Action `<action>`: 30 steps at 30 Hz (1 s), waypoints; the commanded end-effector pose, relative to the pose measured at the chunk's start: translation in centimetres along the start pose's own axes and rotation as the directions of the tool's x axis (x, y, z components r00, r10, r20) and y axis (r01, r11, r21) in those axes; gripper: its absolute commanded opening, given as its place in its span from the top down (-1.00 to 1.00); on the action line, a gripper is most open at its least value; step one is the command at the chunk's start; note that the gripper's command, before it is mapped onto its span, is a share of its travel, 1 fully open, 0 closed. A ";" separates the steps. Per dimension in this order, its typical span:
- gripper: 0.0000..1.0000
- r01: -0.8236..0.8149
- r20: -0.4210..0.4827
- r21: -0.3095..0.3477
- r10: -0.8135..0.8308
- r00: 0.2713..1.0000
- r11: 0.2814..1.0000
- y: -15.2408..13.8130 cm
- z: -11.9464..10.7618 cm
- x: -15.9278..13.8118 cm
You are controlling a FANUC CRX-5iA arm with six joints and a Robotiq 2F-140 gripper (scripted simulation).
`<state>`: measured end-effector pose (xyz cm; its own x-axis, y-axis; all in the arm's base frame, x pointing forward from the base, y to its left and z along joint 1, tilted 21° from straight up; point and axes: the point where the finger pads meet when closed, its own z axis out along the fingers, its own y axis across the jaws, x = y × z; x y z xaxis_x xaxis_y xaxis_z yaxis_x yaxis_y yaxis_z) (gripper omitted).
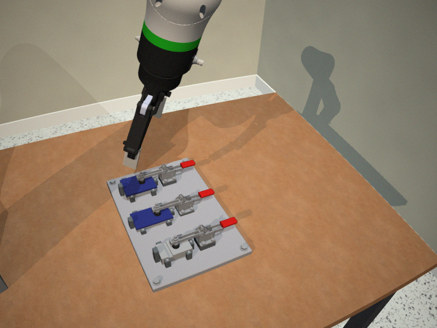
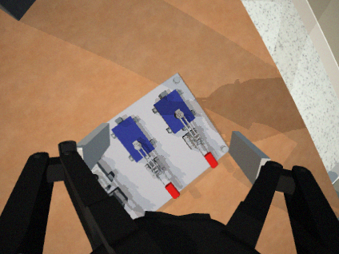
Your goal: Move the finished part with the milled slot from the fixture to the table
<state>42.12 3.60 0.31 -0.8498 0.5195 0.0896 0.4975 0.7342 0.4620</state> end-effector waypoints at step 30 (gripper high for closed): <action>-1.00 -0.194 0.036 0.157 0.190 0.981 0.968 -4.3 -0.3 -4.3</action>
<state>43.53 -1.90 -1.82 -0.7327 0.6650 0.1446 0.6738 0.6791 0.2913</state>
